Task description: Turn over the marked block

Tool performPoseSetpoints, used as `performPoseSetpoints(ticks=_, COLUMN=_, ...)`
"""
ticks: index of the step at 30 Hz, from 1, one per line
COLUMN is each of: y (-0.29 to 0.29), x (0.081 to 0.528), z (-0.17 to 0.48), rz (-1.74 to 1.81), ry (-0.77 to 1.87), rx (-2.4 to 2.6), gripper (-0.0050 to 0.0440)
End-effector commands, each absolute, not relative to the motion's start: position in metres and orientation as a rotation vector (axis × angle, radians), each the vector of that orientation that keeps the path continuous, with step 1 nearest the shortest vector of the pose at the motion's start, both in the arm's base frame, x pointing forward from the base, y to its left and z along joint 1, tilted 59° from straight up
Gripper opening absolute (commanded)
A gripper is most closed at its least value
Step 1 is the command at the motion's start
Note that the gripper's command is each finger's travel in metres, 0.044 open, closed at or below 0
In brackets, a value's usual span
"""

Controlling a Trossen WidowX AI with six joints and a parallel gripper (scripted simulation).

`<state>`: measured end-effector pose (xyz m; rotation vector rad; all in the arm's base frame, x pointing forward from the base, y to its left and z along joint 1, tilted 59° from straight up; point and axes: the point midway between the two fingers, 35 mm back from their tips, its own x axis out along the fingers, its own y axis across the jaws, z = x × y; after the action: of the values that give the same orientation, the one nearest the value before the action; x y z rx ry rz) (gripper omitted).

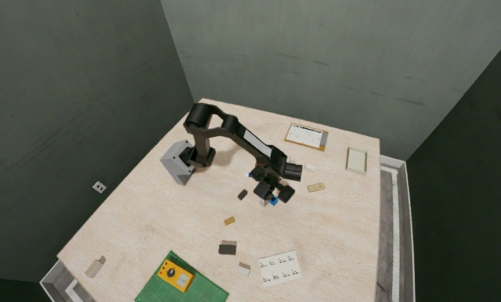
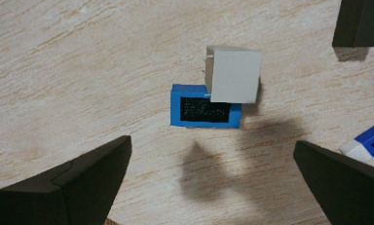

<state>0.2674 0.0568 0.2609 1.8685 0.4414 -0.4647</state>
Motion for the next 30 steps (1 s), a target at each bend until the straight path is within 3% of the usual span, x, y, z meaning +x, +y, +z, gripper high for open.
performPoseSetpoints(ticks=1, y=0.054, x=0.262, z=0.266, rz=-0.450, ry=0.422, rx=1.880, gripper=0.0440)
performPoseSetpoints(ticks=30, y=0.058, x=0.289, z=0.246, rz=-0.469, ry=0.441, rx=1.868, gripper=0.0440)
